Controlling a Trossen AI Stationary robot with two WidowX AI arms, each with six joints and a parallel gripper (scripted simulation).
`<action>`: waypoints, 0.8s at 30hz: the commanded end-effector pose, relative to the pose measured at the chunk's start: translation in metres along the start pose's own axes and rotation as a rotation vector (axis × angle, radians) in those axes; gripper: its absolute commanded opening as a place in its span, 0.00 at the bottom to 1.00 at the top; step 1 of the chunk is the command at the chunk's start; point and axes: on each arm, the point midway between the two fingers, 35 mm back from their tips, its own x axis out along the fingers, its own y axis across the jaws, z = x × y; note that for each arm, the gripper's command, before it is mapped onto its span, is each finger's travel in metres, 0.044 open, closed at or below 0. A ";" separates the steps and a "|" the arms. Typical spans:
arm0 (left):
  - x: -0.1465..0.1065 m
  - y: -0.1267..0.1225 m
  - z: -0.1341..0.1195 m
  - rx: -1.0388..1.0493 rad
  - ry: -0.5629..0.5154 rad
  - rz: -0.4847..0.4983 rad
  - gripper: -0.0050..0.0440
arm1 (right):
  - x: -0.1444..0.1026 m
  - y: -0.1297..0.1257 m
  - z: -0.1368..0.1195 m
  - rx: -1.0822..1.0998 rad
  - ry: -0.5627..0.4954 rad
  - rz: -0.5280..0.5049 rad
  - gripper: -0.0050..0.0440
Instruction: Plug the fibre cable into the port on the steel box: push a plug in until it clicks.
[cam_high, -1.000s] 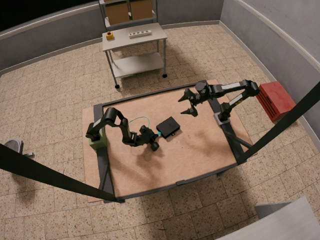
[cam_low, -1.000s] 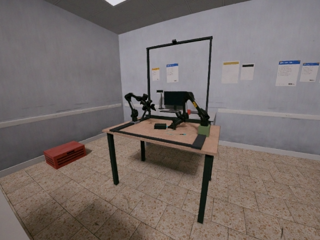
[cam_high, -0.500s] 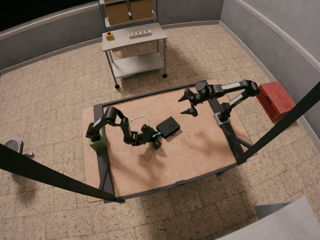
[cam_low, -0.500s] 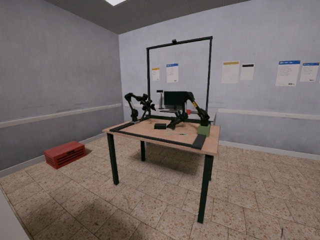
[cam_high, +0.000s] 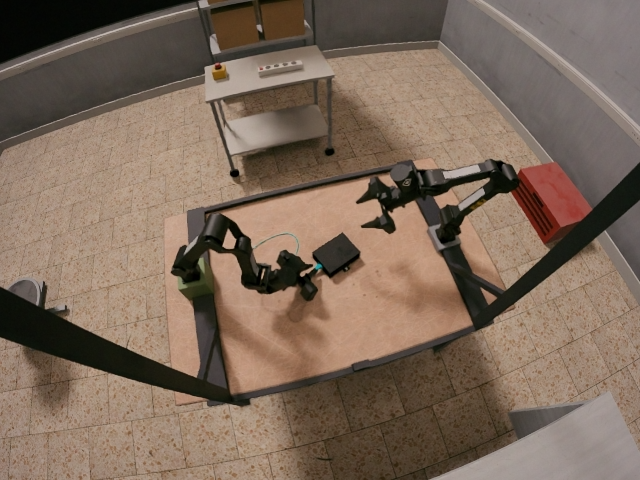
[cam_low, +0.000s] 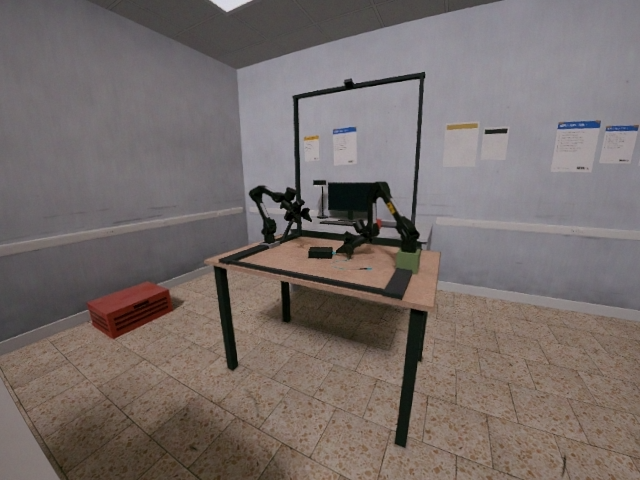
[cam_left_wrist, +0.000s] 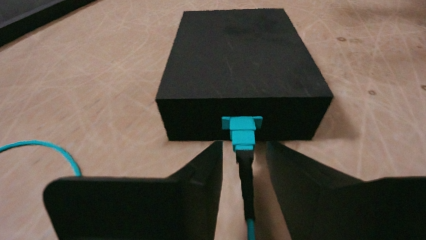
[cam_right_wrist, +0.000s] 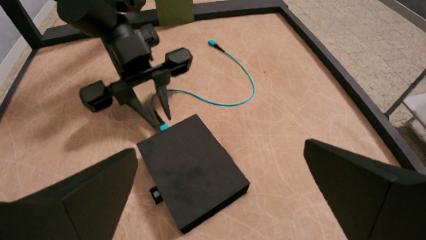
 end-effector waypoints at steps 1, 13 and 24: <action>-0.013 -0.003 0.008 -0.016 -0.015 -0.006 0.44 | -0.003 0.001 0.007 -0.003 -0.019 0.002 1.00; -0.039 -0.003 -0.007 -0.017 0.011 -0.005 0.93 | -0.003 0.001 0.007 -0.003 -0.019 0.002 1.00; -0.038 -0.003 -0.008 -0.017 0.014 -0.003 1.00 | -0.003 0.001 0.007 -0.003 -0.019 0.002 1.00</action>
